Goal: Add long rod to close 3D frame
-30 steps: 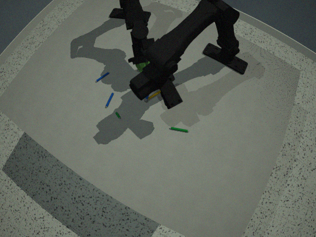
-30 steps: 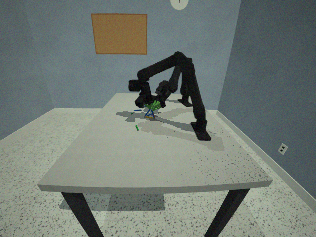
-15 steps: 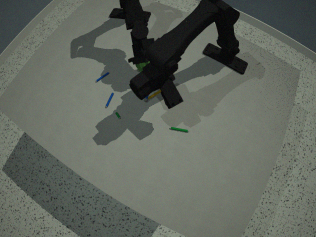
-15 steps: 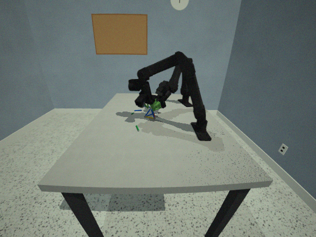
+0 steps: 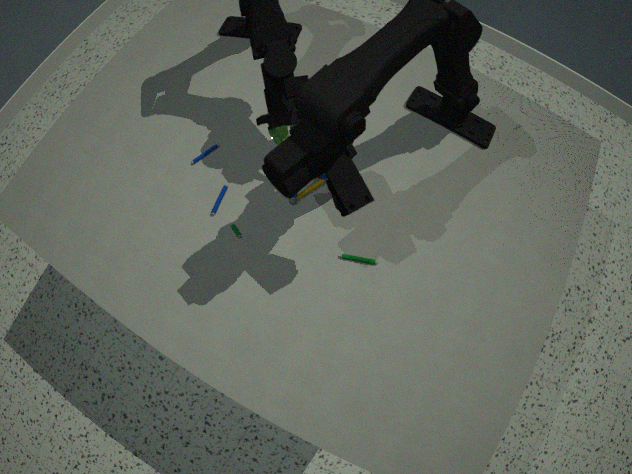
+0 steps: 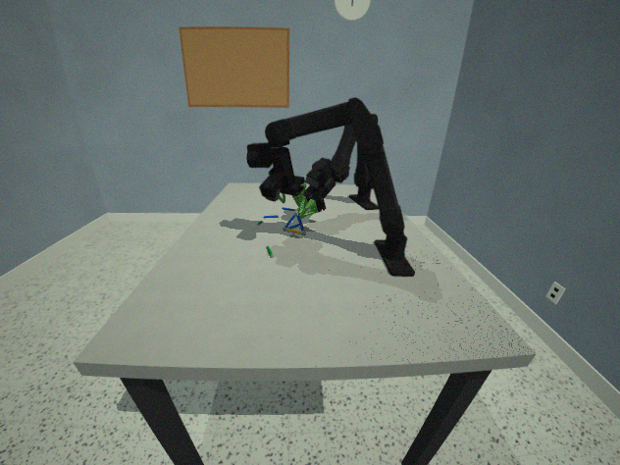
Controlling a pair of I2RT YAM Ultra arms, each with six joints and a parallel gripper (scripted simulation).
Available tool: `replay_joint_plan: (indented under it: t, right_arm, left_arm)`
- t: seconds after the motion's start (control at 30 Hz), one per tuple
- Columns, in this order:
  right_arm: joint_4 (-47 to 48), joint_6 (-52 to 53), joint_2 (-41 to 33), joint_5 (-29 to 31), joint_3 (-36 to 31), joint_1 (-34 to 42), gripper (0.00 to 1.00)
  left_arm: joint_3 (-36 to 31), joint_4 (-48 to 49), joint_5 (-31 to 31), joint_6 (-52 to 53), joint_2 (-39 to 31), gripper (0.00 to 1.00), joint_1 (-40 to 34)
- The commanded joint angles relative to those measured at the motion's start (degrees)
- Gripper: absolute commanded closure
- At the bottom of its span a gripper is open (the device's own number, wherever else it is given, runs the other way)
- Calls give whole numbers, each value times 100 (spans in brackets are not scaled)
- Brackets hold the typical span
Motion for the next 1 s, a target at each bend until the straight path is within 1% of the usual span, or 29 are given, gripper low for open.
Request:
replay_joint_plan:
  t: [0.0,0.1,0.13,0.23,0.43,0.47,0.57,0.6,0.73,0.8,0.9,0.97]
  right_arm:
    - [-56,7,-294,-13,-223,-38,83]
    - [-115,13,-427,-10,-295,-34,83]
    - [-140,18,-480,-8,-324,-31,85]
    - [-178,20,-562,-6,-367,-30,85]
    - [-697,36,-1540,3,-813,-19,85]
    - [-791,48,-1552,12,-822,-19,85]
    - [-1073,89,-1808,64,-838,-99,85]
    - [-1195,109,-1938,73,-784,-142,85]
    - [-1514,165,-2582,64,-661,-396,85]
    - [-1514,165,-2582,64,-661,-396,85]
    - [-1856,216,-3094,38,-553,-624,85]
    - [-2008,248,-3356,26,-461,-763,85]
  left_arm:
    - [147,-228,-22,60,-91,36,6]
    - [148,-231,-21,53,-91,36,6]
    - [148,-232,-21,48,-91,36,6]
    - [148,-232,-21,47,-91,36,6]
    - [149,-233,-21,46,-91,36,6]
    - [86,-234,-22,47,-143,36,7]
    - [93,114,-311,491,-165,2,-73]
    - [24,234,-477,757,-187,0,-124]
    - [-290,619,-891,1497,-478,0,-429]
    - [-290,619,-891,1497,-478,0,-429]
    - [-642,1075,-1287,2222,-779,0,-687]
    - [-890,1314,-1438,2560,-970,0,-832]
